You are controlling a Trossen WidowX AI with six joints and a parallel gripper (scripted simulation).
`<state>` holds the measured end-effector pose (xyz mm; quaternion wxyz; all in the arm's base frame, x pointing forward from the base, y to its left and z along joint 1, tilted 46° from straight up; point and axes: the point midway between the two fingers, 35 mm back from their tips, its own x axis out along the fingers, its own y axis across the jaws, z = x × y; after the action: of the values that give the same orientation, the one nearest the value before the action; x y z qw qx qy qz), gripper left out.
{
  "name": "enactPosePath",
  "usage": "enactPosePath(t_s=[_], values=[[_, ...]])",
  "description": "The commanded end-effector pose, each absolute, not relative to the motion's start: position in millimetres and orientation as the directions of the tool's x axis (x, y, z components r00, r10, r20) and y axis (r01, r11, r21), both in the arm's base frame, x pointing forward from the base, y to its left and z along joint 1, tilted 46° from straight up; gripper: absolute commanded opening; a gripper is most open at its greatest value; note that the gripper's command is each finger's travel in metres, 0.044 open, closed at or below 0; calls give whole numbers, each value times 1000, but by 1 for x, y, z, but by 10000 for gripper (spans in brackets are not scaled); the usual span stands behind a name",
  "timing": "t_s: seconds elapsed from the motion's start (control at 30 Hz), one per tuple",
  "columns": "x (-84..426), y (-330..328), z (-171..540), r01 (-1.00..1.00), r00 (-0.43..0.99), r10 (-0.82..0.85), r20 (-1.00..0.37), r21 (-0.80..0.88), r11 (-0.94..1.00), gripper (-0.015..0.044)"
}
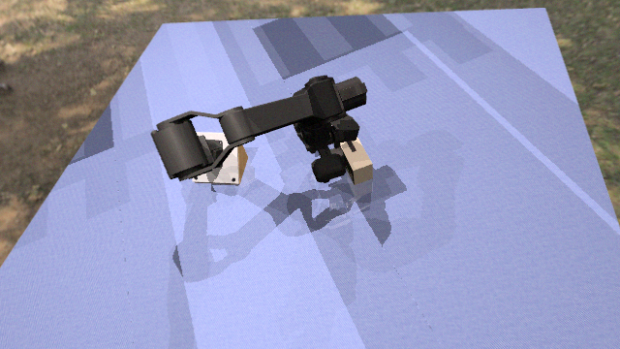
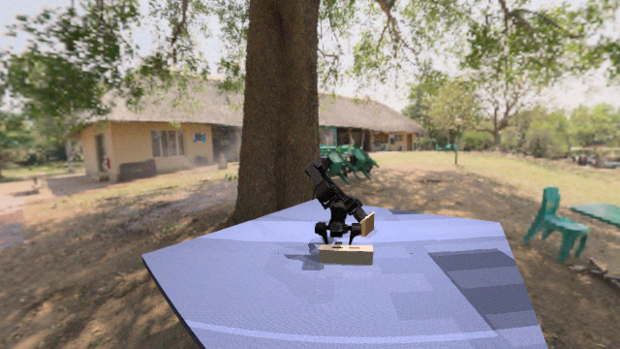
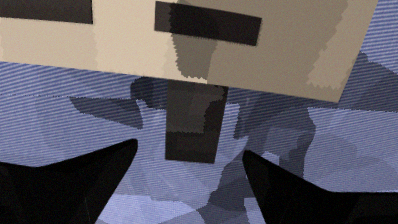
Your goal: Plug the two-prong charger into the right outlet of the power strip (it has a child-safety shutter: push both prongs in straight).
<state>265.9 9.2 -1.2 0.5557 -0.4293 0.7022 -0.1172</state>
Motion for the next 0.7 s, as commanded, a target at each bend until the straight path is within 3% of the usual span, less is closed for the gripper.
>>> enactPosePath(t_s=[0.0,0.67], values=[[261,7,-1,-473,-15,-734,-679,-641,604,440],[239,-2,6,-474,-16,-734,-679,-641,603,440]])
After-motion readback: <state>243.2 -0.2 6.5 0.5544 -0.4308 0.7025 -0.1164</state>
